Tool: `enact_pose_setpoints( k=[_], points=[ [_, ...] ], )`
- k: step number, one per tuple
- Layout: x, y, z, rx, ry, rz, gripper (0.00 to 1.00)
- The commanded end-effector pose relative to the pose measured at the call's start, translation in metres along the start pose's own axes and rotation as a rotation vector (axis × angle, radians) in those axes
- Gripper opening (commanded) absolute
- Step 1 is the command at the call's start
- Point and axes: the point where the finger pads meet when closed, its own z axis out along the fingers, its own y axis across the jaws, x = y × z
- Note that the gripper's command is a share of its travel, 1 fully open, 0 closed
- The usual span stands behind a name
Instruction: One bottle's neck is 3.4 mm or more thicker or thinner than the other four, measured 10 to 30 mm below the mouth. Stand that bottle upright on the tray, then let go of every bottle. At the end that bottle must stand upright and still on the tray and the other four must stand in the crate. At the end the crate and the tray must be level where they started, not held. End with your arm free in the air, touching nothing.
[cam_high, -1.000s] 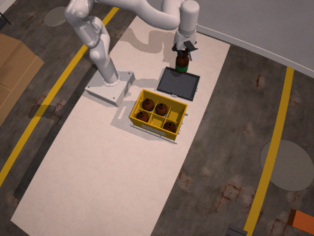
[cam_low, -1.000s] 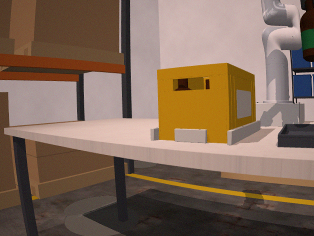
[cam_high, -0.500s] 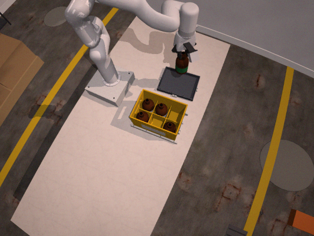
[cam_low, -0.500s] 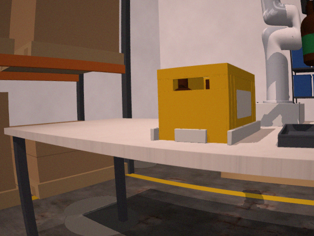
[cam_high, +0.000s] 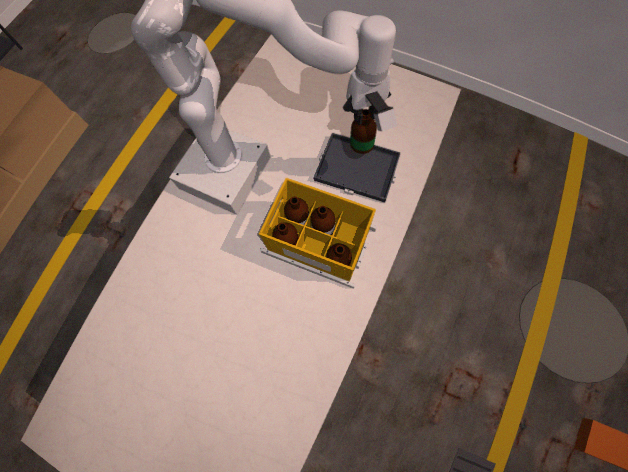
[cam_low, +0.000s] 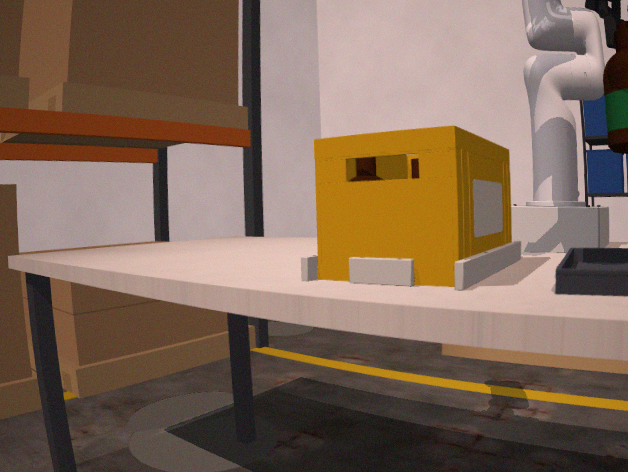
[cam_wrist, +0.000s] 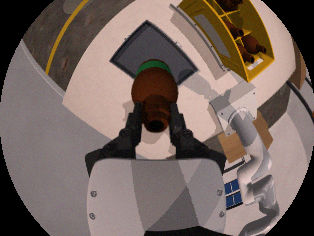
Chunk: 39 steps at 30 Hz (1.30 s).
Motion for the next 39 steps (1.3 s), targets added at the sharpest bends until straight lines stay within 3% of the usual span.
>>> enact_pose_setpoints(
  k=[1, 26, 39],
  points=[
    [0.0, -0.001, 0.009, 0.003, 0.001, 0.0, 0.0],
    [-0.001, -0.002, 0.077, 0.003, 0.001, 0.0, 0.0],
    [-0.002, -0.002, 0.103, 0.003, 0.001, 0.0, 0.0]
  ],
)
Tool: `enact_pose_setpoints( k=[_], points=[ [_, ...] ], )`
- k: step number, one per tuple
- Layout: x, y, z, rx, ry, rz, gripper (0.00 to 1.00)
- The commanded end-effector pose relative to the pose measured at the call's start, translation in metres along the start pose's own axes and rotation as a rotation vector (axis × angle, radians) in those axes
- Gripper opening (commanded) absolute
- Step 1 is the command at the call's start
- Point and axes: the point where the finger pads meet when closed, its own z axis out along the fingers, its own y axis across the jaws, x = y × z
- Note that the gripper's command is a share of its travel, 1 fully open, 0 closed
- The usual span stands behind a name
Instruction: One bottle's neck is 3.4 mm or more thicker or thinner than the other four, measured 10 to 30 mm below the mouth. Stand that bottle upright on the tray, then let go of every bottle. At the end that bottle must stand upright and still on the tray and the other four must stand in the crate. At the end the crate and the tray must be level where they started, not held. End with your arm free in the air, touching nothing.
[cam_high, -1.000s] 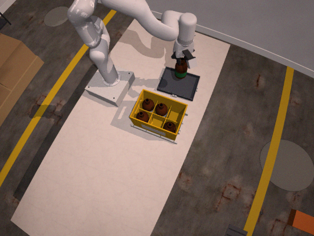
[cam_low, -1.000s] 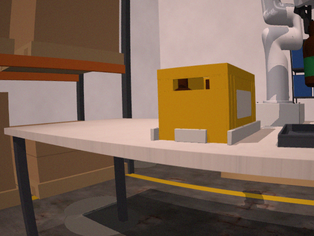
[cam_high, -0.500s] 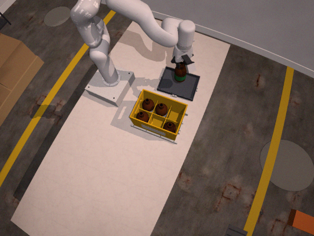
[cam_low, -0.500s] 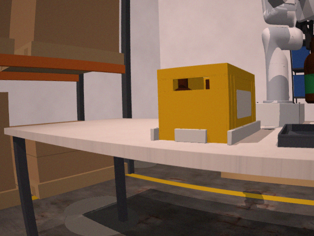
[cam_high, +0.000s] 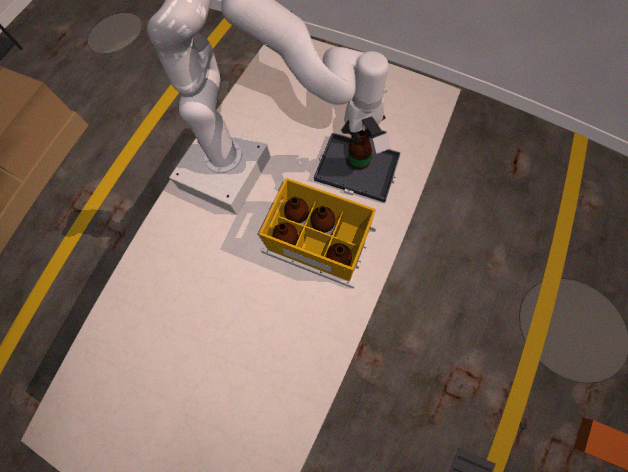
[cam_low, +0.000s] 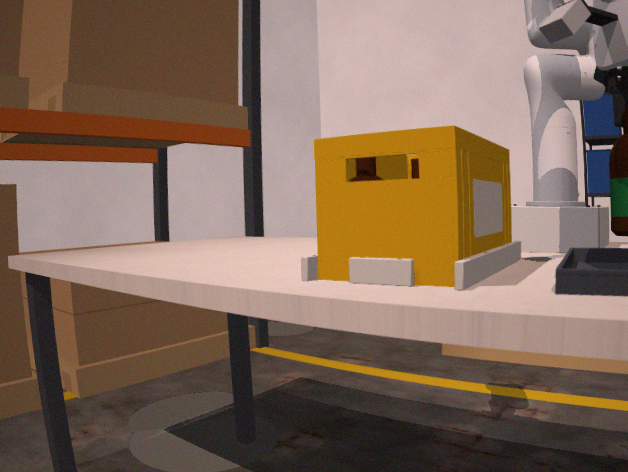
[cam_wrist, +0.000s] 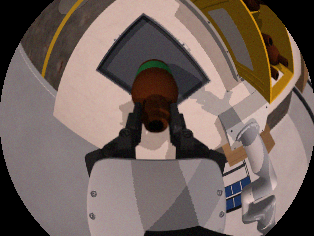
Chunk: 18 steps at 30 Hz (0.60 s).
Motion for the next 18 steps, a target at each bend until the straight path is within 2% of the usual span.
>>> enact_pose_setpoints(
  k=[1, 18],
  points=[
    [0.001, -0.002, 0.006, 0.005, 0.002, 0.0, 0.0],
    [0.0, -0.002, 0.022, 0.005, 0.002, 0.0, 0.0]
  ],
)
